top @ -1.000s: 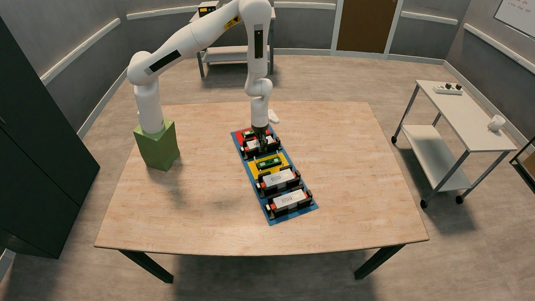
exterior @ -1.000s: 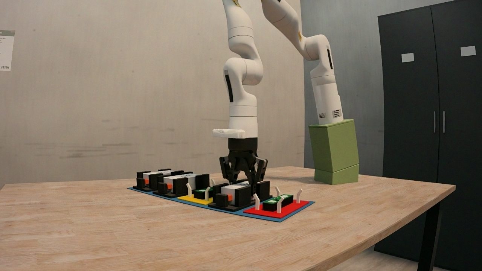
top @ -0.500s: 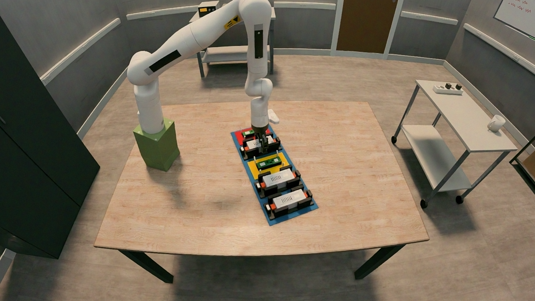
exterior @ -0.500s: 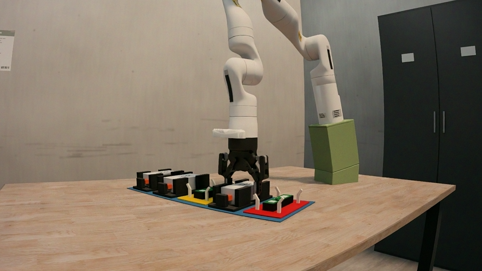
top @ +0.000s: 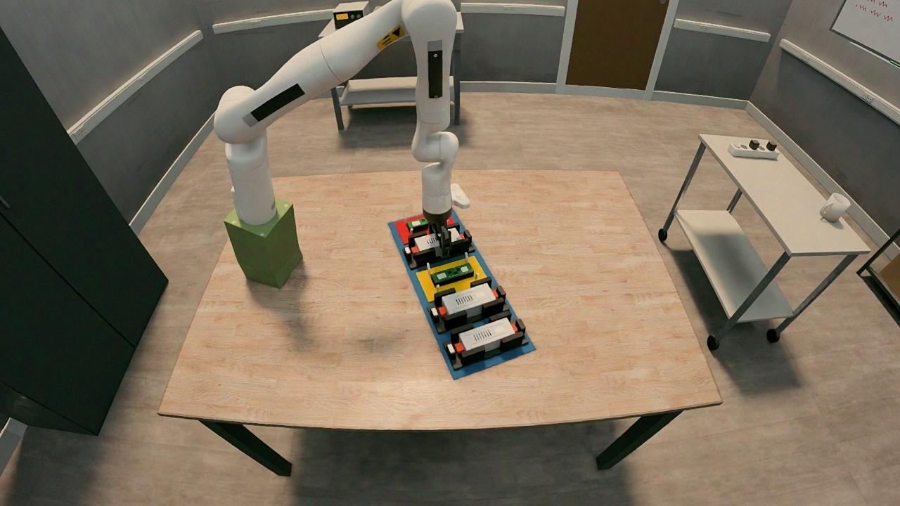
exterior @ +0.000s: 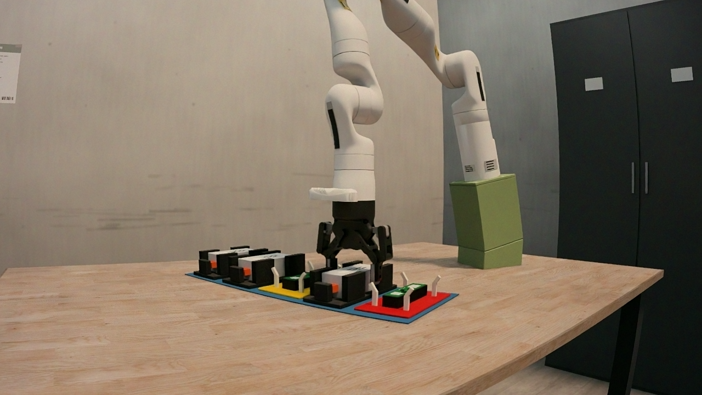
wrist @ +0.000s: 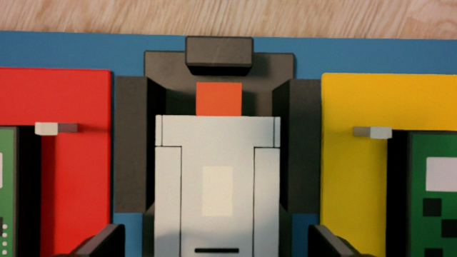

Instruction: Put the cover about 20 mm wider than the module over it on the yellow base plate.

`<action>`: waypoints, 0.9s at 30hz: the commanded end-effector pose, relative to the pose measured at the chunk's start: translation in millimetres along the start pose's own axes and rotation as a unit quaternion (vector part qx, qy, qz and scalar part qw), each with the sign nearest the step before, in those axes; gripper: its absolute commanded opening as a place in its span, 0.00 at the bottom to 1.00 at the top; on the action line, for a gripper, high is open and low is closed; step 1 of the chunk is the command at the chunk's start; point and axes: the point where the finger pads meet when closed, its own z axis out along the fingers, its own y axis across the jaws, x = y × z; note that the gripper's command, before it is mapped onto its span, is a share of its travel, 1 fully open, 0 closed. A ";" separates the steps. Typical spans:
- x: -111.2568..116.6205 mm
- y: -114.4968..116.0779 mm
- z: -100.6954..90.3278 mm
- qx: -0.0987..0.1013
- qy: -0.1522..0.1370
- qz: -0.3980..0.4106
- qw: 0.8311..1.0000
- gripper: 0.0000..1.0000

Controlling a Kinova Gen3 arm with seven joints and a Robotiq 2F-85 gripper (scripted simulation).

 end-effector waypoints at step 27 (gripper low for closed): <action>0.6 0.1 -60.6 0.000 0.001 0.000 1.000 1.00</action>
